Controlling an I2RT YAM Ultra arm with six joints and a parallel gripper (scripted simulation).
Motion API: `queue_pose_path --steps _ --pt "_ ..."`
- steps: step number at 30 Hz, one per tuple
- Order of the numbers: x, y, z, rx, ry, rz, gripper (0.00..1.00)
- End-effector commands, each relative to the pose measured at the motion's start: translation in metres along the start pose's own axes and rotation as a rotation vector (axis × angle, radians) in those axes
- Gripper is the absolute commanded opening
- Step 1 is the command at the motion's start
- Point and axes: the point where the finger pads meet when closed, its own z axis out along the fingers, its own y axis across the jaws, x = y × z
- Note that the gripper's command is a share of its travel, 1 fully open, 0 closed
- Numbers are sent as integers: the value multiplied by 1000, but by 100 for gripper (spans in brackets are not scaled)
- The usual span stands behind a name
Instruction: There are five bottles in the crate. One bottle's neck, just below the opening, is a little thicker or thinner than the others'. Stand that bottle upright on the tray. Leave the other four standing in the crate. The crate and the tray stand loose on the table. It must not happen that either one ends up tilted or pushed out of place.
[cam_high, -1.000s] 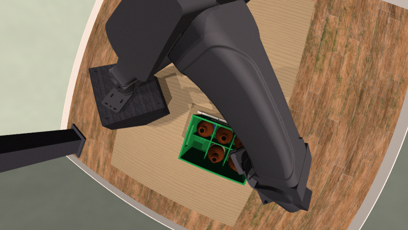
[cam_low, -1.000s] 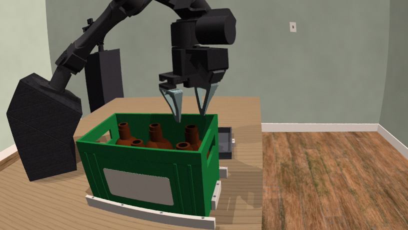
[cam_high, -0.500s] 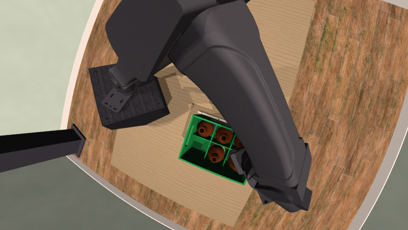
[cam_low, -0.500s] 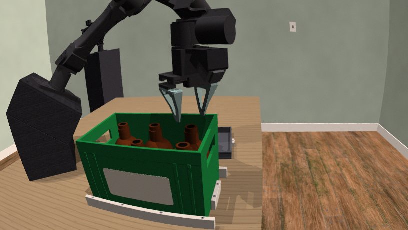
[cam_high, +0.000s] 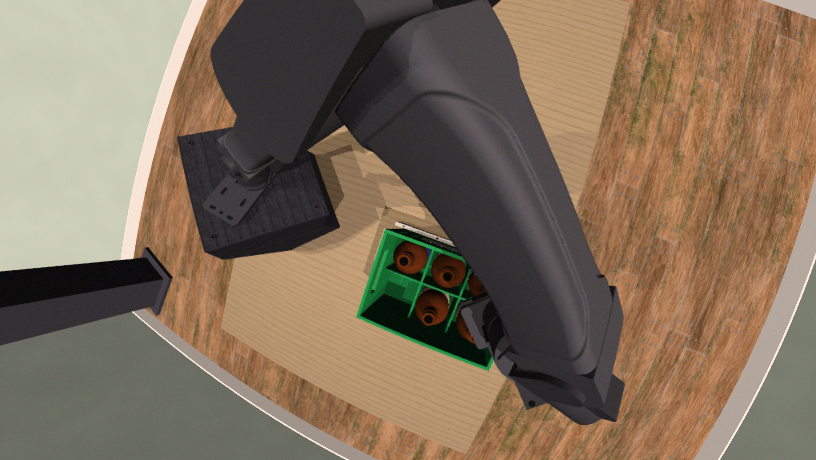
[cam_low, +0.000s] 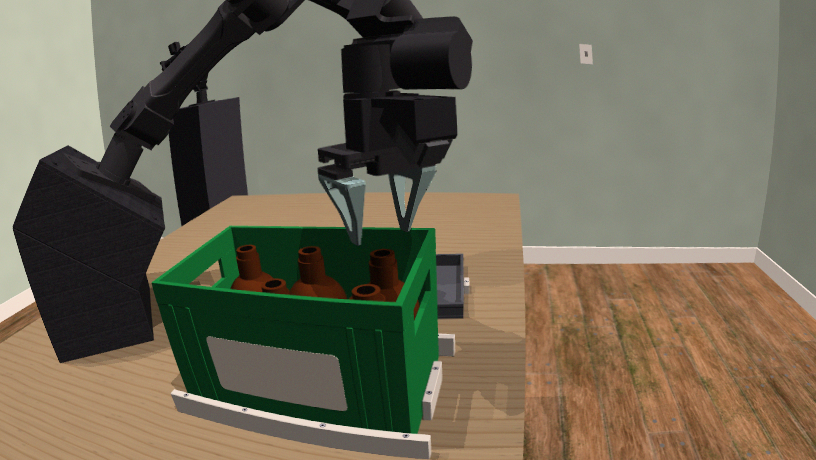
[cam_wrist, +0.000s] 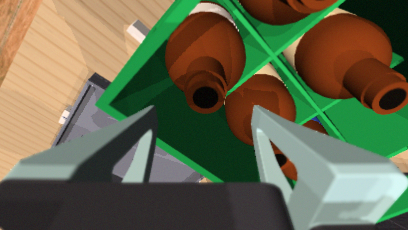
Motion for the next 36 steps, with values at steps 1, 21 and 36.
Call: queue_pose_path --steps 1,21,36 --pt "-7 -6 -5 4 -20 8 61" --pt "-11 -5 -4 2 -22 3 61" --pt "-11 -5 -4 2 -22 4 61"
